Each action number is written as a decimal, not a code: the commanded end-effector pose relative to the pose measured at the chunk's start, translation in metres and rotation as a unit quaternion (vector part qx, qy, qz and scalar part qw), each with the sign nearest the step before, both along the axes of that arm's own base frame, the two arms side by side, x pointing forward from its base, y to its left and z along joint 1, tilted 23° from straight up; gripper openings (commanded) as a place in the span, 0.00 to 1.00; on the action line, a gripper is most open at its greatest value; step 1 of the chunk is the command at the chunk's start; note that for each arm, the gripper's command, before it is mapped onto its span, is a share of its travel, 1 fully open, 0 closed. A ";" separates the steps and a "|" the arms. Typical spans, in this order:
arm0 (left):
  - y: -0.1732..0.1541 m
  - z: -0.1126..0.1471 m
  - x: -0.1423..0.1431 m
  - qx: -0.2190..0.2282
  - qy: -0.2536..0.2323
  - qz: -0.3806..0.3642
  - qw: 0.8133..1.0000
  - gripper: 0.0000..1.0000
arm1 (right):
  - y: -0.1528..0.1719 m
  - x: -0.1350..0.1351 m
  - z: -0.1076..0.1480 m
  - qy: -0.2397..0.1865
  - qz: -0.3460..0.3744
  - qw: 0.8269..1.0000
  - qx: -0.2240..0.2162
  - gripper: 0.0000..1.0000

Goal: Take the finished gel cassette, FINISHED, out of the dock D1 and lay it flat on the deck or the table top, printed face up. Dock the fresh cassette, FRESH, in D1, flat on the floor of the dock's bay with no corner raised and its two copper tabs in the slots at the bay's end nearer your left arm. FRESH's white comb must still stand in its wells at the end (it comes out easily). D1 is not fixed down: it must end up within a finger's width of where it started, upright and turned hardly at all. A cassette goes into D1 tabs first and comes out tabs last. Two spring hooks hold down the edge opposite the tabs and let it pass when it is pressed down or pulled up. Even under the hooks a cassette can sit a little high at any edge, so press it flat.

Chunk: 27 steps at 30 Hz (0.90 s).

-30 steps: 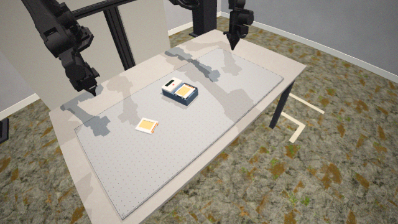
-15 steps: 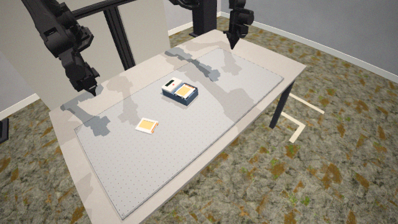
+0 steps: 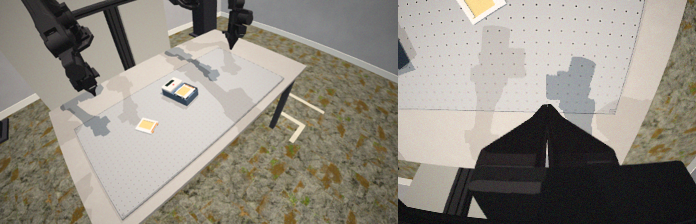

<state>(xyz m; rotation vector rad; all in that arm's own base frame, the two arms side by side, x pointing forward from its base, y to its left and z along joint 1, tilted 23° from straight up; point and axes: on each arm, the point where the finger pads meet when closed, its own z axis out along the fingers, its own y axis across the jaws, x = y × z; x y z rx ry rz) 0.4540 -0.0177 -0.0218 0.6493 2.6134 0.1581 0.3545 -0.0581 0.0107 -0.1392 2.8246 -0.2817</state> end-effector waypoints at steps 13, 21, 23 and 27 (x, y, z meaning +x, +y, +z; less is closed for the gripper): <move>-0.057 -0.029 0.022 0.024 -0.022 -0.150 0.988 0.00 | -0.002 0.018 0.015 -0.029 -0.006 1.000 0.001 0.00; -0.083 -0.042 0.028 0.028 -0.028 -0.182 0.983 0.00 | -0.002 0.018 0.015 -0.029 -0.006 1.000 0.001 0.00; -0.092 -0.046 0.029 0.030 -0.033 -0.209 0.977 0.00 | -0.002 0.018 0.015 -0.029 -0.006 1.000 0.001 0.00; -0.110 -0.055 0.032 0.030 -0.033 -0.209 0.977 0.00 | -0.002 0.018 0.015 -0.029 -0.006 1.000 0.001 0.00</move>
